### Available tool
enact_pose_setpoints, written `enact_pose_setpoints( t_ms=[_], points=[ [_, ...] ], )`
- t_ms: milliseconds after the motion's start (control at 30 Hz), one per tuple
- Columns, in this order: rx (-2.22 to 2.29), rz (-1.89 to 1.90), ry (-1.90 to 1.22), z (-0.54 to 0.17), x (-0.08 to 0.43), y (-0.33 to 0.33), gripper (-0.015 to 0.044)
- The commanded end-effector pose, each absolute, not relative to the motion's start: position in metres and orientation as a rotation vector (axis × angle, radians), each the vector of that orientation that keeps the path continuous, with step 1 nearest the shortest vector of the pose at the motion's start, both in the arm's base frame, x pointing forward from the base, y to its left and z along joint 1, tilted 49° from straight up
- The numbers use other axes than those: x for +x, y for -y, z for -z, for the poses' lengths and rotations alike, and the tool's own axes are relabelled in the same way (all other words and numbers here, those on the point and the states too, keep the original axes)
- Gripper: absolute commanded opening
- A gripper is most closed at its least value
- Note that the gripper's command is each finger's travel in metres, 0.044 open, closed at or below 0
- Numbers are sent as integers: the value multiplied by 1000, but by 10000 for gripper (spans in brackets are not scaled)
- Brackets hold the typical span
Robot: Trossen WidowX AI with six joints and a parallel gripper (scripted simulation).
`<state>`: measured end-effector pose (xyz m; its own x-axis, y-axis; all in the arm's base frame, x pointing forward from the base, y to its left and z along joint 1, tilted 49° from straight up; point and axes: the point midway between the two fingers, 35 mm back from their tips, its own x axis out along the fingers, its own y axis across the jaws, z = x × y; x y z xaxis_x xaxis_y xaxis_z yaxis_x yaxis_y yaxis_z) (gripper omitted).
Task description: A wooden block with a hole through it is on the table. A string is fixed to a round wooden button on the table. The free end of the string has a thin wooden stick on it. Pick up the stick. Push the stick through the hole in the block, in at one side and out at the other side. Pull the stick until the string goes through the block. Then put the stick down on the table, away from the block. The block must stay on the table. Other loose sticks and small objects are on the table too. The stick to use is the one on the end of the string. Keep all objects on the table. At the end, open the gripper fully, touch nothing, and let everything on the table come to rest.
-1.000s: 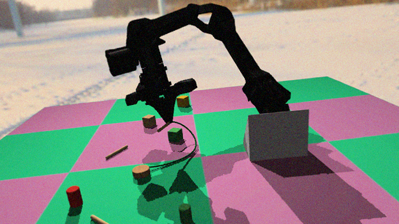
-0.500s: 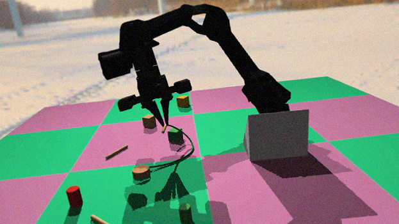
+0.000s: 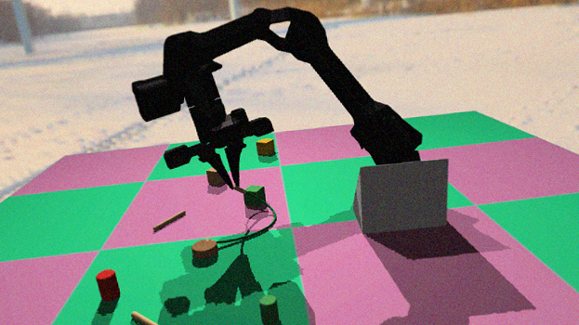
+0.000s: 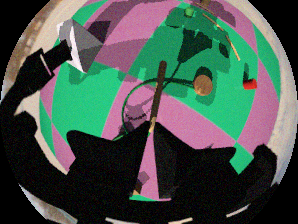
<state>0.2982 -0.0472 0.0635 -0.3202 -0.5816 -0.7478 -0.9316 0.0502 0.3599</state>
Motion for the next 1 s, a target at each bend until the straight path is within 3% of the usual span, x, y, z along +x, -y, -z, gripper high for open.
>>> enact_pose_setpoints(
  t_ms=[0, 967],
  points=[
    [-1553, -1292, -1901, -60, 301, 44, 0],
    [-1749, -2034, -1580, -33, 318, 30, 0]
  ],
)
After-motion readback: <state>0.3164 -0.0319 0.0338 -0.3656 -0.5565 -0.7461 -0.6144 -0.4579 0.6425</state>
